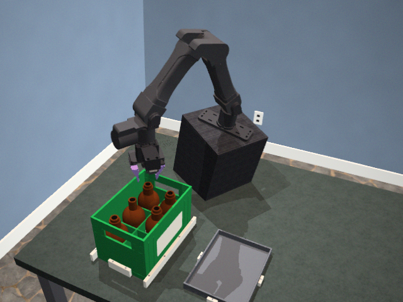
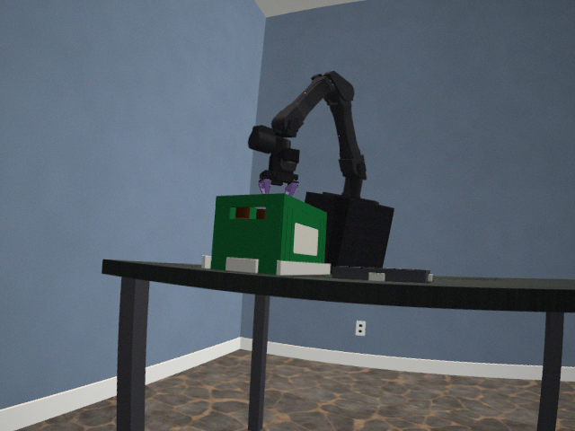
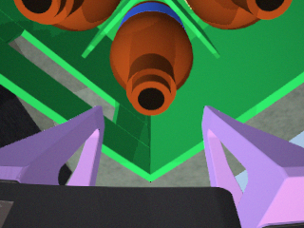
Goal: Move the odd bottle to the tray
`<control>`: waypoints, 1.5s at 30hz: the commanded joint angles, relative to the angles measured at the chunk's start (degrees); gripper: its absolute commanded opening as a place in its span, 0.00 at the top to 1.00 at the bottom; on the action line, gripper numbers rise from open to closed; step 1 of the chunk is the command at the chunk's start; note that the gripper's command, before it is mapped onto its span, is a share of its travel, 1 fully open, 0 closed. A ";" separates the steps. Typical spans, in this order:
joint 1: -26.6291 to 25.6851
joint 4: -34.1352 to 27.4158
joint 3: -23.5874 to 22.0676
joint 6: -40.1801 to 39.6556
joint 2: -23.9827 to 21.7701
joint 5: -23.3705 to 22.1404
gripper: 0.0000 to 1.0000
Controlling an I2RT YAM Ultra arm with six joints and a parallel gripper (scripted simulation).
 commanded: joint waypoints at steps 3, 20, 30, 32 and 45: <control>-0.83 0.96 -1.83 -0.14 -1.76 -0.78 0.39; -0.83 0.96 -1.83 -0.14 -1.76 -0.78 0.39; -0.82 0.98 -1.83 -0.12 -1.74 -0.78 0.39; -0.81 1.03 -1.85 -0.10 -1.71 -0.78 0.39; 0.01 2.07 -2.22 0.49 1.02 -0.78 0.39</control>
